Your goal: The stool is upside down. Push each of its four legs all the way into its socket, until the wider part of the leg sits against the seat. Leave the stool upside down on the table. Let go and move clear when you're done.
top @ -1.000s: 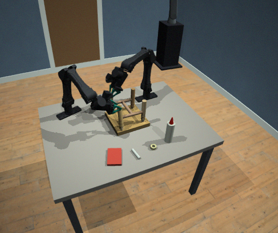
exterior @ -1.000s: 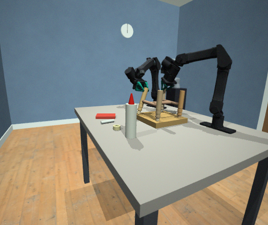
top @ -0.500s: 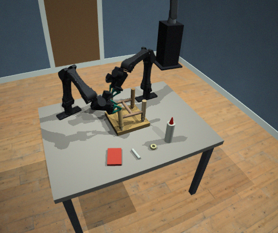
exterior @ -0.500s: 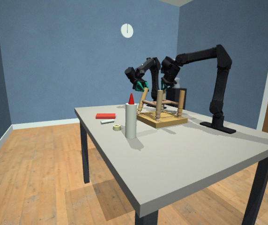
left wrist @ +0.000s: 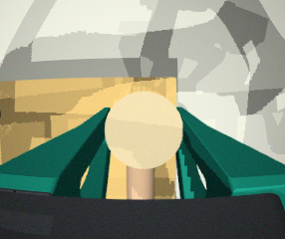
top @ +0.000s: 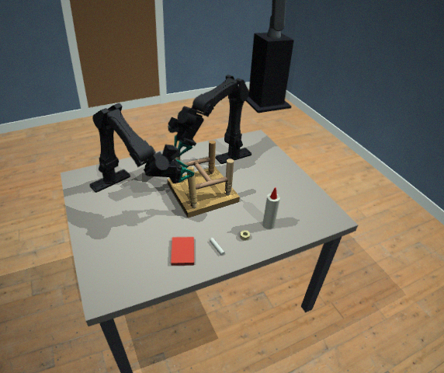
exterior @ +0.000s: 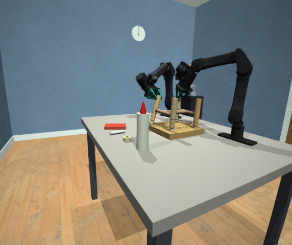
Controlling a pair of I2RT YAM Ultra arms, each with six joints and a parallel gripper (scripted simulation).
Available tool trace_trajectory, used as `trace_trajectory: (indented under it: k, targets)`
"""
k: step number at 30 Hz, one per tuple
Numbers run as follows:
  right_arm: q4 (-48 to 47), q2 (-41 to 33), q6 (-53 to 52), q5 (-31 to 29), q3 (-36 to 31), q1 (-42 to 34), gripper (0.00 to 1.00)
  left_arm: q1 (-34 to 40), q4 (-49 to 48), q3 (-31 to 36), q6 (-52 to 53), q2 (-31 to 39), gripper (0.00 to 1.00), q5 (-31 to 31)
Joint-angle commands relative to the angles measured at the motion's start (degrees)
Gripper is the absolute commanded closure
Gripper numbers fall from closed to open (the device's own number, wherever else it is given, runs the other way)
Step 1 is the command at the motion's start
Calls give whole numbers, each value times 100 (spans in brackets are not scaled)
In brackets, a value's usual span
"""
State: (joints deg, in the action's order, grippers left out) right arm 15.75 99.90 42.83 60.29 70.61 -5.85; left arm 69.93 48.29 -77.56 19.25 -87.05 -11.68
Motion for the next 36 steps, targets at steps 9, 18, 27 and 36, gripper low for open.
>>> trace_trajectory:
  k: [9,18,27,36]
  targets:
    - [-555,144,14,-989,415,522,72,722,550,292,-413,467,72,-893]
    - [108,-78,-380,257,362,78,31,452,-376,172,-234,156,72,387]
    - [110,-100,-357,257,362,77,31,452,-376,172,-234,156,72,387]
    - [358,-181,-357,254,463,90,31,452,-376,172,-234,156,72,387]
